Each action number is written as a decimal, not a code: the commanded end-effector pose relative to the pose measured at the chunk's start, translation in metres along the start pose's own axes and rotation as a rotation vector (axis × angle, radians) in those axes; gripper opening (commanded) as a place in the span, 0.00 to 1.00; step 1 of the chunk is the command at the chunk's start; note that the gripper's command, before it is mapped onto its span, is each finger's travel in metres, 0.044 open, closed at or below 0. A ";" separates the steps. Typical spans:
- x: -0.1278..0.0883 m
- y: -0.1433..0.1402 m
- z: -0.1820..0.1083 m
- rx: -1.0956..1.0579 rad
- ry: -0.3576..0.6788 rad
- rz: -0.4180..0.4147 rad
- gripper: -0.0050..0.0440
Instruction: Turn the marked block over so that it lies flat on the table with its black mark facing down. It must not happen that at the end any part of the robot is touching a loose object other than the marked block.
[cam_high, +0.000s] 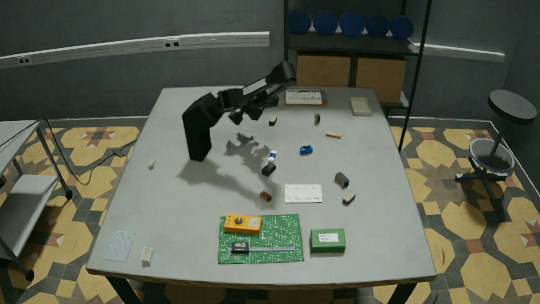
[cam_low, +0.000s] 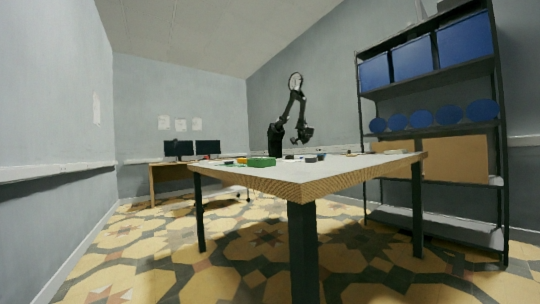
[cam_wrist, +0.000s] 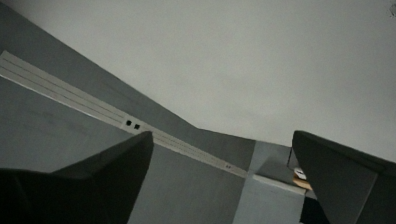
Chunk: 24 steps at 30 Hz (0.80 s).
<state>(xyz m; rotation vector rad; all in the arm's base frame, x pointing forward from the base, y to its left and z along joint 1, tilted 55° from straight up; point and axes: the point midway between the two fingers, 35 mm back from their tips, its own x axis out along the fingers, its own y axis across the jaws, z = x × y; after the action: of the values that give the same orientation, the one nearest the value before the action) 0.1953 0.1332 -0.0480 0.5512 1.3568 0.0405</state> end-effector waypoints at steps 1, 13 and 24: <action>-0.001 0.001 0.000 -0.002 -0.003 0.004 0.92; -0.001 0.001 0.000 -0.002 -0.003 0.004 0.92; -0.004 0.003 0.005 -0.022 -0.015 -0.001 1.00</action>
<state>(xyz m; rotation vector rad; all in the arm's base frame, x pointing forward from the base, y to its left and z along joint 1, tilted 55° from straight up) 0.1946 0.1329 -0.0480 0.5430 1.3612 0.0420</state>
